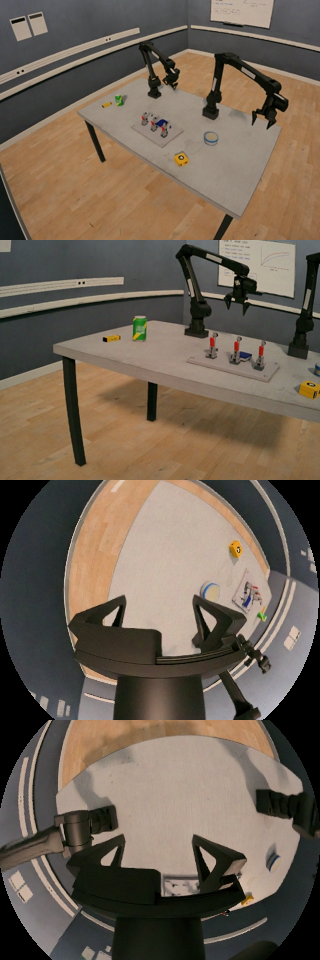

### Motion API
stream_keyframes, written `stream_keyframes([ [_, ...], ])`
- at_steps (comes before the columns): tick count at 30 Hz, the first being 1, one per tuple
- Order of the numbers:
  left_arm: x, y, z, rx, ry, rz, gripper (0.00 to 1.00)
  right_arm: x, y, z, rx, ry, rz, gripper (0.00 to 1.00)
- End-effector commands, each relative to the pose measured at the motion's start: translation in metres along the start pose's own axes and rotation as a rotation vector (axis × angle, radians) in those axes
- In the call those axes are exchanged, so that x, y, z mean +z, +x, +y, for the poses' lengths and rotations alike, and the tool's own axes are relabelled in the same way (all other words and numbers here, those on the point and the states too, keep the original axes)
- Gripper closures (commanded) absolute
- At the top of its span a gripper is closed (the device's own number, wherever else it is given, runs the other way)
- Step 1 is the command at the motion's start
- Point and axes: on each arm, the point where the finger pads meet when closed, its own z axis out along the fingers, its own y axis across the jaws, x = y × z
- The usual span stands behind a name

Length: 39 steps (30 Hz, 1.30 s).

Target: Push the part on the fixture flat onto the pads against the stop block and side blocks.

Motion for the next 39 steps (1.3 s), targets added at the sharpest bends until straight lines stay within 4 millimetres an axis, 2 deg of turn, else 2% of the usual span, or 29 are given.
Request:
stream_keyframes([
  [1, -0.005, -0.002, 0.0, 0.003, -0.008, -0.009, 0.0, -0.003, 0.0, -0.001, -0.002, 0.007, 0.001, 0.0],
  [19, -0.005, -0.001, -0.003, 0.011, -0.009, -0.011, 0.0, -0.003, 0.0, -0.002, 0.022, 0.019, 0.002, 0.0],
  [22, -0.001, 0.002, -0.016, 0.043, -0.006, -0.015, 0.0, -0.004, 0.006, -0.002, 0.129, 0.055, 0.007, 0.0],
  [24, 0.003, 0.005, -0.026, 0.06, -0.002, -0.021, 0.0, -0.014, 0.01, -0.008, 0.214, 0.115, 0.013, 0.0],
  [27, 0.011, 0.013, -0.048, 0.091, 0.008, -0.03, 0.0, -0.019, 0.02, -0.009, 0.348, 0.196, 0.02, 0.0],
  [29, 0.015, 0.018, -0.06, 0.109, 0.013, -0.036, 0.0, -0.03, 0.025, -0.014, 0.426, 0.26, 0.019, 0.0],
  [32, 0.023, 0.026, -0.08, 0.14, 0.022, -0.045, 0.0, -0.031, 0.034, -0.013, 0.554, 0.325, 0.012, 0.0],
  [34, 0.023, 0.026, -0.08, 0.14, 0.022, -0.045, 0.0, -0.031, 0.034, -0.013, 0.554, 0.325, 0.012, 0.0],
  [35, 0.015, 0.019, -0.083, 0.157, 0.007, -0.067, 0.0, -0.045, 0.033, -0.019, 0.583, 0.374, 0.006, 0.0],
  [36, 0.029, 0.032, -0.098, 0.164, 0.029, -0.053, 0.0, -0.051, 0.038, -0.02, 0.647, 0.416, -0.002, 0.0],
  [38, 0.036, 0.039, -0.117, 0.18, 0.039, -0.061, 0.0, -0.059, 0.046, -0.02, 0.737, 0.484, -0.014, 0.0],
  [39, 0.039, 0.042, -0.125, 0.191, 0.043, -0.065, 0.0, -0.056, 0.05, -0.018, 0.774, 0.497, -0.019, 0.0],
])
